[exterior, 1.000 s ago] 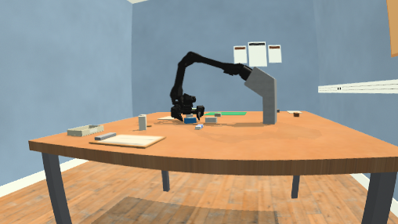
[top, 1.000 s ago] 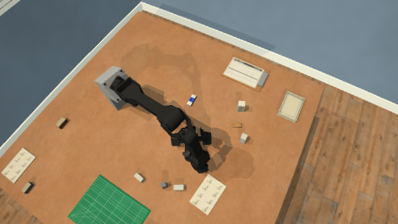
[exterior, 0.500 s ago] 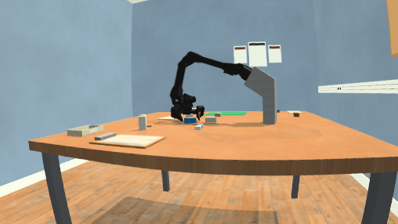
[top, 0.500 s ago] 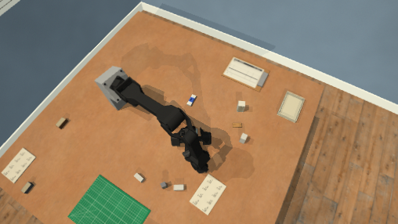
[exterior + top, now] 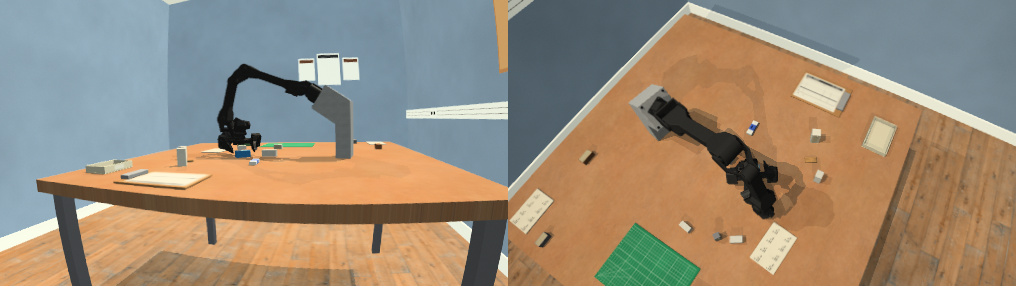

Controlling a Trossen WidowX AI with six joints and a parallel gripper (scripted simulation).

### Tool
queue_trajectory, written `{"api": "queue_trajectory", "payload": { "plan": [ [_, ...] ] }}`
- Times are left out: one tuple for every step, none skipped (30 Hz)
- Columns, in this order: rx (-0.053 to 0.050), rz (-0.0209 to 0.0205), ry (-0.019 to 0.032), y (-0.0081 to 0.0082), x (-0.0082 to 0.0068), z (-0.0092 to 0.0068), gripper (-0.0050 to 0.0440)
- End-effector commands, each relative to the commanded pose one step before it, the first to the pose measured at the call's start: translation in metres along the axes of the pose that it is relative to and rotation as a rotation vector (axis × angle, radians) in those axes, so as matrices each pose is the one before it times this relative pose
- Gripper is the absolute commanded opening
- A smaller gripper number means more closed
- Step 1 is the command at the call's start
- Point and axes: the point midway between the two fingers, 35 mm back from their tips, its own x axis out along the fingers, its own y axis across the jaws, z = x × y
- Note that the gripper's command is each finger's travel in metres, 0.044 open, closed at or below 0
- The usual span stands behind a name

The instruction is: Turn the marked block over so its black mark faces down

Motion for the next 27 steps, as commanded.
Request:
{"api": "queue_trajectory", "payload": {
  "plan": [
    [-0.0158, -0.00528, 0.02052, -0.00395, -0.00501, 0.01465, 0.0440],
    [0.0001, -0.00012, -0.00017, 0.00005, 0.00050, 0.00466, 0.0440],
    [0.0001, -0.00013, -0.00019, 0.00005, 0.00054, 0.00502, 0.0440],
    [0.0001, -0.00015, -0.00020, 0.00005, 0.00057, 0.00530, 0.0440],
    [0.0002, -0.00015, -0.00021, 0.00005, 0.00058, 0.00544, 0.0440],
    [0.0002, -0.00016, -0.00022, 0.00006, 0.00058, 0.00545, 0.0440],
    [0.0002, -0.00016, -0.00022, 0.00006, 0.00057, 0.00536, 0.0440],
    [0.0002, -0.00015, -0.00021, 0.00005, 0.00055, 0.00518, 0.0440],
    [0.0002, -0.00015, -0.00021, 0.00004, 0.00052, 0.00491, 0.0440],
    [0.0001, -0.00014, -0.00019, 0.00004, 0.00048, 0.00455, 0.0440],
    [0.0001, -0.00013, -0.00018, 0.00004, 0.00044, 0.00412, 0.0440],
    [0.0001, -0.00011, -0.00016, 0.00003, 0.00038, 0.00363, 0.0440],
    [0.0001, -0.00010, -0.00014, 0.00003, 0.00033, 0.00310, 0.0440],
    [0.0001, -0.00009, -0.00012, 0.00003, 0.00027, 0.00254, 0.0440],
    [0.0000, 0.00000, 0.00000, 0.00000, 0.00000, 0.00000, 0.0440],
    [0.0000, 0.00000, 0.00000, 0.00000, 0.00000, 0.00000, 0.0440],
    [0.0001, -0.00006, -0.00009, 0.00001, 0.00021, 0.00198, 0.0440],
    [0.0000, -0.00005, -0.00007, 0.00001, 0.00015, 0.00144, 0.0440],
    [0.0000, -0.00003, -0.00004, 0.00001, 0.00010, 0.00094, 0.0440],
    [0.0000, -0.00002, -0.00002, 0.00001, 0.00006, 0.00052, 0.0440],
    [0.0000, -0.00001, -0.00001, 0.00000, 0.00002, 0.00020, 0.0440],
    [0.0000, 0.00000, 0.00000, 0.00000, 0.00000, 0.00003, 0.0440],
    [0.0000, 0.00001, 0.00009, 0.00000, -0.00001, 0.00000, 0.0440],
    [0.0000, 0.00005, 0.00061, 0.00000, -0.00004, 0.00001, 0.0440],
    [0.0002, 0.00007, 0.00175, 0.00005, -0.00014, -0.00003, 0.0440],
    [0.0002, 0.00013, 0.00320, 0.00007, -0.00025, -0.00005, 0.0440],
    [-0.0003, 0.00034, 0.00447, -0.00001, -0.00026, 0.00013, 0.0440]
  ]
}}
